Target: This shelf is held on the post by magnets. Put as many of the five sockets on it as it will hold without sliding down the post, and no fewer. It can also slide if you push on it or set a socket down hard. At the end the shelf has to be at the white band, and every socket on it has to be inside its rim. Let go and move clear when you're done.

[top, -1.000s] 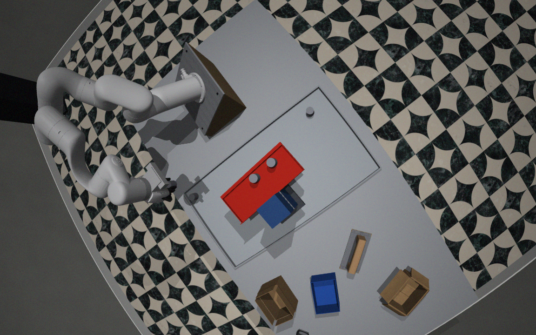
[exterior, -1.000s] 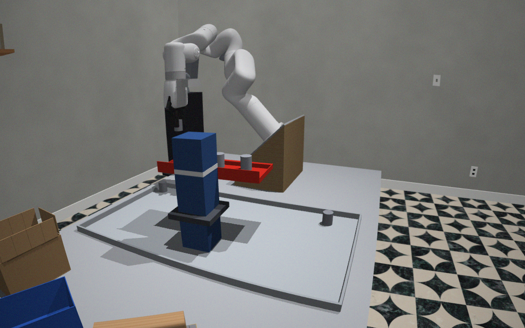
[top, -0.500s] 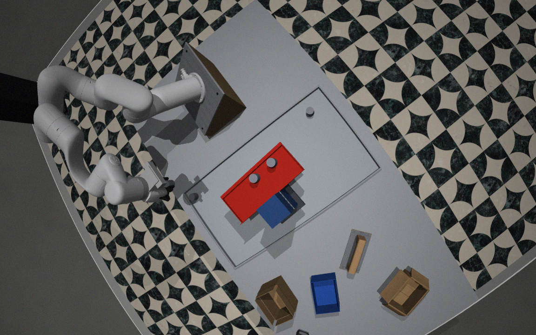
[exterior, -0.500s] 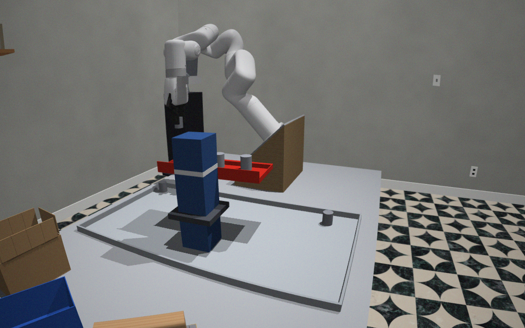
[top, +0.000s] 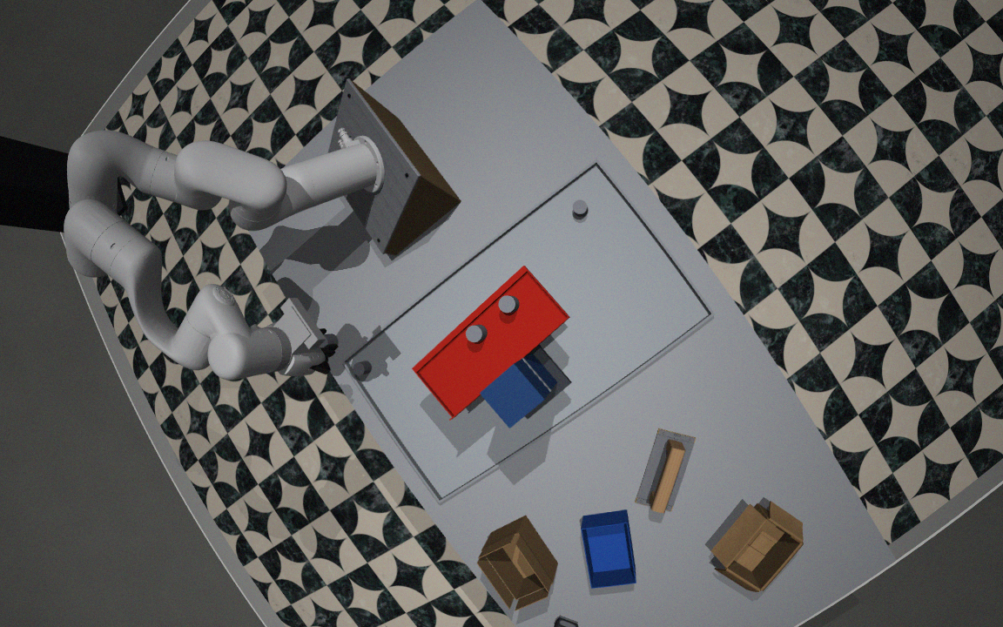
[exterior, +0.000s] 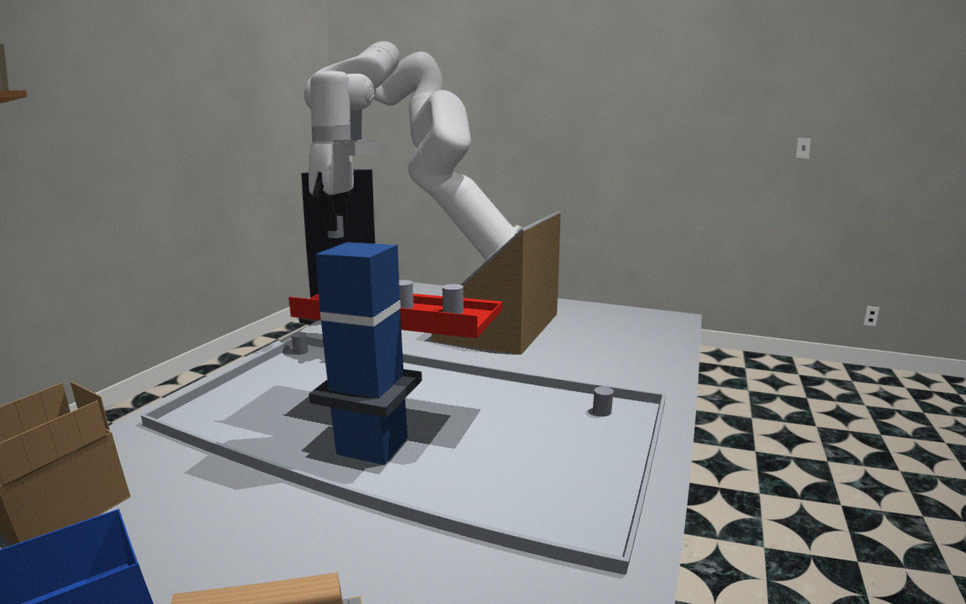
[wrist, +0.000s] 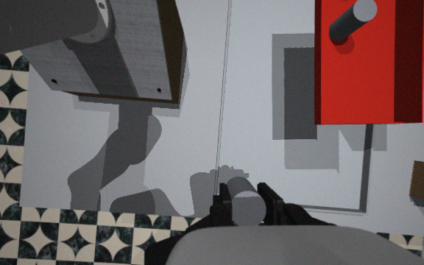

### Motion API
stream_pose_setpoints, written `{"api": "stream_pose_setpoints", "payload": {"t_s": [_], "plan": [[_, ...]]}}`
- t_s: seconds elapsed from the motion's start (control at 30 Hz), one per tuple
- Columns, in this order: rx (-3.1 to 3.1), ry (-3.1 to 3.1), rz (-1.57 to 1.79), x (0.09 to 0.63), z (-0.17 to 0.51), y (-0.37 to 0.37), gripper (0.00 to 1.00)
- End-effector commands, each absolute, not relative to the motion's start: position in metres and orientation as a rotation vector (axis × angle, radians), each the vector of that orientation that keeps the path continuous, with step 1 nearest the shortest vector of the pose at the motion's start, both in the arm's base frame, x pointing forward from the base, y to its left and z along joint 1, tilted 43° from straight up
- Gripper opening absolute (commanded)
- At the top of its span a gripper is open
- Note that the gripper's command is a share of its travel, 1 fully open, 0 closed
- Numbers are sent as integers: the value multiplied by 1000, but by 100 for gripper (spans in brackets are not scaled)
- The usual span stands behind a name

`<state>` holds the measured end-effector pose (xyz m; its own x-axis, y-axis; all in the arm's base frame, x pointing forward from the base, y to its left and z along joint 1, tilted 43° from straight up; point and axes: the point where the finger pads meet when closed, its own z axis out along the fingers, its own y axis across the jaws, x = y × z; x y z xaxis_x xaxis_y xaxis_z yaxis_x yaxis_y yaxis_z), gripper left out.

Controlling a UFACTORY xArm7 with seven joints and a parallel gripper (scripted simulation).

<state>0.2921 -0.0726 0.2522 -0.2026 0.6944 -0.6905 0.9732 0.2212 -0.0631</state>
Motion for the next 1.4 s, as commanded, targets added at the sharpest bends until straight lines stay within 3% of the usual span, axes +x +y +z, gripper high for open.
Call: {"api": "stream_pose_setpoints", "payload": {"t_s": [0.0, 0.37, 0.97, 1.37], "plan": [[1528, 1953, -705, 305, 225, -41, 0], [1534, 1977, -677, 303, 151, 38, 0], [1499, 2012, -692, 304, 151, 40, 0], [1128, 2318, -833, 320, 153, 48, 0]]}}
